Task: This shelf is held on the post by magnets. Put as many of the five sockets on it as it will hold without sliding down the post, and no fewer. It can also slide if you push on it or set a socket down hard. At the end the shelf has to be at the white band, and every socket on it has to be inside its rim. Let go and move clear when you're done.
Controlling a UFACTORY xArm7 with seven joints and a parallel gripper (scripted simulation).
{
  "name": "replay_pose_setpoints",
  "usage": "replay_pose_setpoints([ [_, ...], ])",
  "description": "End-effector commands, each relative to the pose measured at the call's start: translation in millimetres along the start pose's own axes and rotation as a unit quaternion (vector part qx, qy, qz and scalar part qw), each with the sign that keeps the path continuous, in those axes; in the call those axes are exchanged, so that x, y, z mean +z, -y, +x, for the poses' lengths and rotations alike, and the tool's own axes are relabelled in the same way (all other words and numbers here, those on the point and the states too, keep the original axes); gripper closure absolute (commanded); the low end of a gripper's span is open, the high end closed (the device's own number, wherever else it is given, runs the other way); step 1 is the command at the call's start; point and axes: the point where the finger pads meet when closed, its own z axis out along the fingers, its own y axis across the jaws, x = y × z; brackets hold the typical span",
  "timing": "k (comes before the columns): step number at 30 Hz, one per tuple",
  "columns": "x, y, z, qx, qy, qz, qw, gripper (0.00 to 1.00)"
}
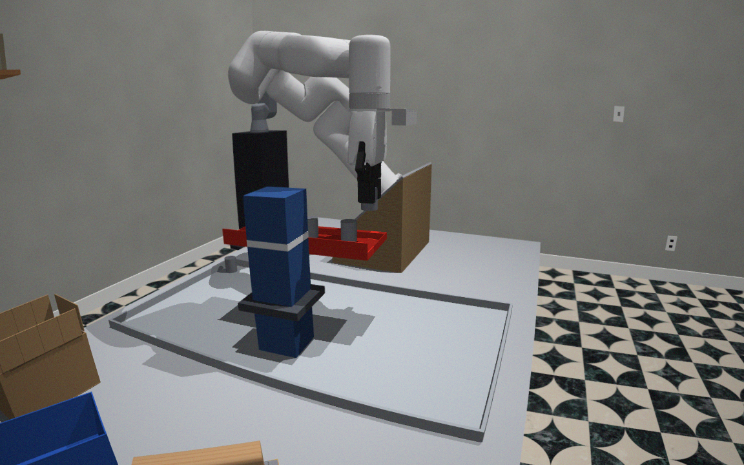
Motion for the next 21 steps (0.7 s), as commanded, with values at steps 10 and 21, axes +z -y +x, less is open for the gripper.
replay_pose_setpoints([
  [10, 24, -2, 1, 0.000, -0.001, -0.002, 1.000, 1.00],
  [21, 30, -2, 2, 0.000, -0.001, -0.002, 1.000, 1.00],
])
